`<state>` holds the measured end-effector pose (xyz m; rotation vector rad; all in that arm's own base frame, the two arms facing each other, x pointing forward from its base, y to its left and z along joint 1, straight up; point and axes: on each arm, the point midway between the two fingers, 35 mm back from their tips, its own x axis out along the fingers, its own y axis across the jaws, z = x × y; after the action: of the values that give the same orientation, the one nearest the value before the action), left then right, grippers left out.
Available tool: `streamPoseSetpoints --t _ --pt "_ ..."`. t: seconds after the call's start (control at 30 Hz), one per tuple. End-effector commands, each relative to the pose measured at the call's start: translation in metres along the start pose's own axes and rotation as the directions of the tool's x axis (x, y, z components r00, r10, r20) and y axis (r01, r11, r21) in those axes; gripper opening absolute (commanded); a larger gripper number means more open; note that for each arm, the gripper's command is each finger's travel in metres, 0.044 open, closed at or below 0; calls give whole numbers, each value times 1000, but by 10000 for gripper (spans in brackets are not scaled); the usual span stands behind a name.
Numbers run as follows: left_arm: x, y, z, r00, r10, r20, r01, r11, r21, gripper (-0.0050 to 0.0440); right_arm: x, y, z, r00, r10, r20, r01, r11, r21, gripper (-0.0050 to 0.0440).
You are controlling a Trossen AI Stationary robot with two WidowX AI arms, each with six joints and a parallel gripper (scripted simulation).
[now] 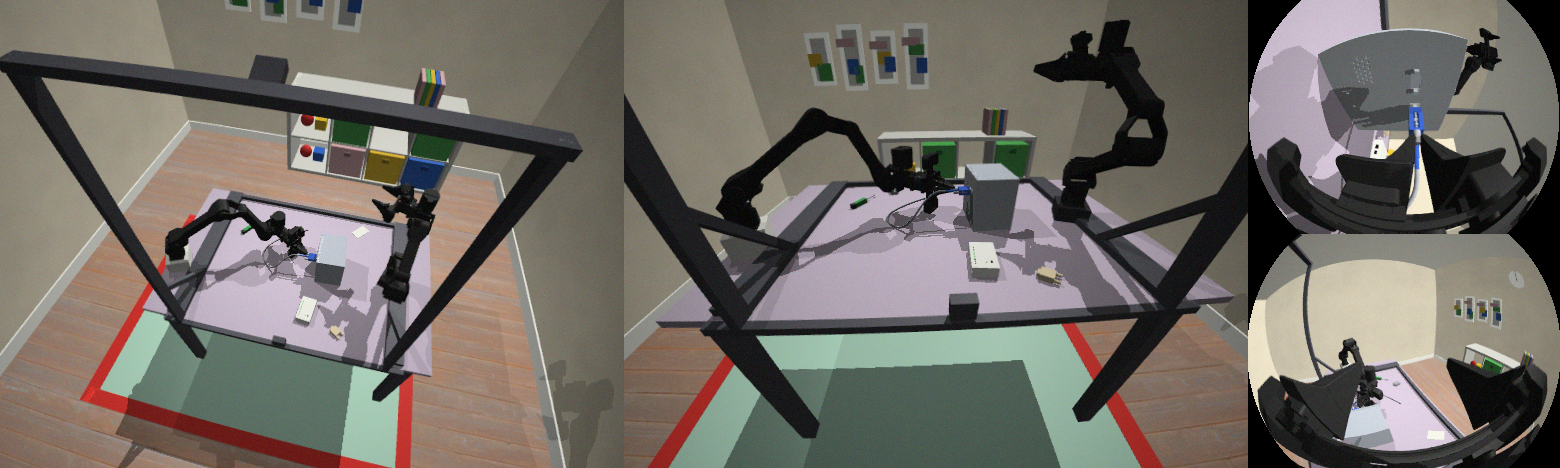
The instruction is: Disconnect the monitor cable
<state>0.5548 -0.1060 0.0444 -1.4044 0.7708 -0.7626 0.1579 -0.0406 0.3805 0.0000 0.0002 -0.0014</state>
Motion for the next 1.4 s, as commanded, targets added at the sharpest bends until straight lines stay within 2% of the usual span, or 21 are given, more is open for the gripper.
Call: streamPoseSetpoints --t 0.0,0.23,0.3,0.57,0.93,1.1,1.23,1.37 --pt "1 -13 2 1000 -22 -5 22 1000 21 72 0 1 3 1000 1 1 -1 1000 -6 440" --pt "1 -13 2 1000 -22 -5 22 1000 21 240 0 1 3 1000 1 1 -1 1000 -6 440" --pt "1 -13 2 1000 -22 -5 22 1000 21 240 0 1 3 1000 1 1 -1 1000 -6 440" --pt "1 -13 2 1000 -22 -5 22 1000 21 432 0 1 3 1000 1 1 -1 1000 -6 440" --pt "2 -14 3 1000 -14 0 14 999 35 440 0 1 3 1000 1 1 -1 1000 -6 440" --pt "6 -18 7 997 63 37 -68 984 164 440 0 1 3 1000 1 1 -1 1000 -6 440" --pt "8 -27 9 988 137 70 -153 934 323 440 0 1 3 1000 1 1 -1 1000 -6 440" --pt "7 -26 5 973 215 79 -229 890 394 440 0 1 3 1000 1 1 -1 1000 -6 440"
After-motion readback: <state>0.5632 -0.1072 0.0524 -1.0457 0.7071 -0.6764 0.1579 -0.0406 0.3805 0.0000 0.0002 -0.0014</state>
